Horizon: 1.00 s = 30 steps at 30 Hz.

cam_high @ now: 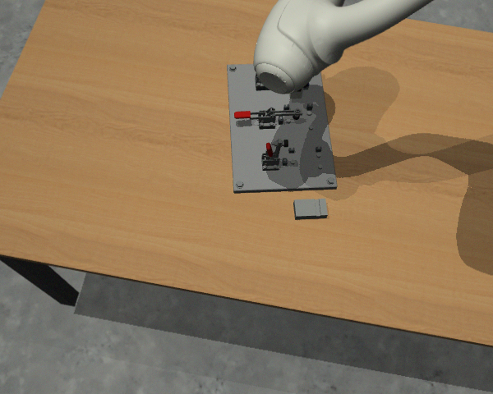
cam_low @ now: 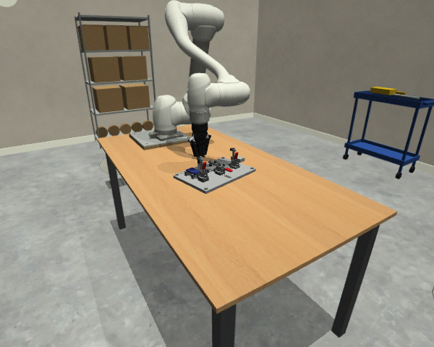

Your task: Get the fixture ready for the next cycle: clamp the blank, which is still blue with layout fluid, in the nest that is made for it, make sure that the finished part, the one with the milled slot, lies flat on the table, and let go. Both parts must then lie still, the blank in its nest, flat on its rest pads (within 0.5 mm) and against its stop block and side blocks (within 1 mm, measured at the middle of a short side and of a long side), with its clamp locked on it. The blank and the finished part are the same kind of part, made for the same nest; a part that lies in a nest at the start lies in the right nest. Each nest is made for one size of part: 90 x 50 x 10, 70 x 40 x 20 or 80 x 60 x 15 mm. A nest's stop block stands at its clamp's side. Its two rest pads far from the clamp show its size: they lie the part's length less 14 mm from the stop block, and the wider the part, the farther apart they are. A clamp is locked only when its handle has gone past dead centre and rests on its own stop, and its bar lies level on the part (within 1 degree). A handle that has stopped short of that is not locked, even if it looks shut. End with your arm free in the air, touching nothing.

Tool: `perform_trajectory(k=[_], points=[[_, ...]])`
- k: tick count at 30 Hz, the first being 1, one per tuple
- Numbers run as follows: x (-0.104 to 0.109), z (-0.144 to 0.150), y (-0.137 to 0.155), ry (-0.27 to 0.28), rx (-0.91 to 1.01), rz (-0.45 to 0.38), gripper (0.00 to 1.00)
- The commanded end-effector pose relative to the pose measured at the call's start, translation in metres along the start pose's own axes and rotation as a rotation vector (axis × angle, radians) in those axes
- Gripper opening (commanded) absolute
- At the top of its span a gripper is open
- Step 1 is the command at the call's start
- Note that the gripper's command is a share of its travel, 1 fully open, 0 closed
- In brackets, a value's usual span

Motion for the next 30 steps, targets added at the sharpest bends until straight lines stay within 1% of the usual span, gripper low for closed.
perform_trajectory(k=[1, 9, 22, 30], points=[[-0.0044, -0.0046, 0.0, -0.005, -0.004, -0.002, 0.0], [-0.0051, -0.005, 0.0, -0.005, -0.004, -0.002, 0.0], [-0.0133, -0.0096, 0.0002, -0.005, -0.004, -0.002, 0.0], [-0.0136, -0.0097, 0.0002, -0.005, -0.004, -0.002, 0.0]])
Point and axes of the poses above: the point where the finger pads meet when closed, its own x axis back along the fingers, its own z axis across the jaws, y = z × x, the point moved 5 cm from there along x, back along the fingers, and after that the axes turned 1 degree about x, right-handed, at the moved point
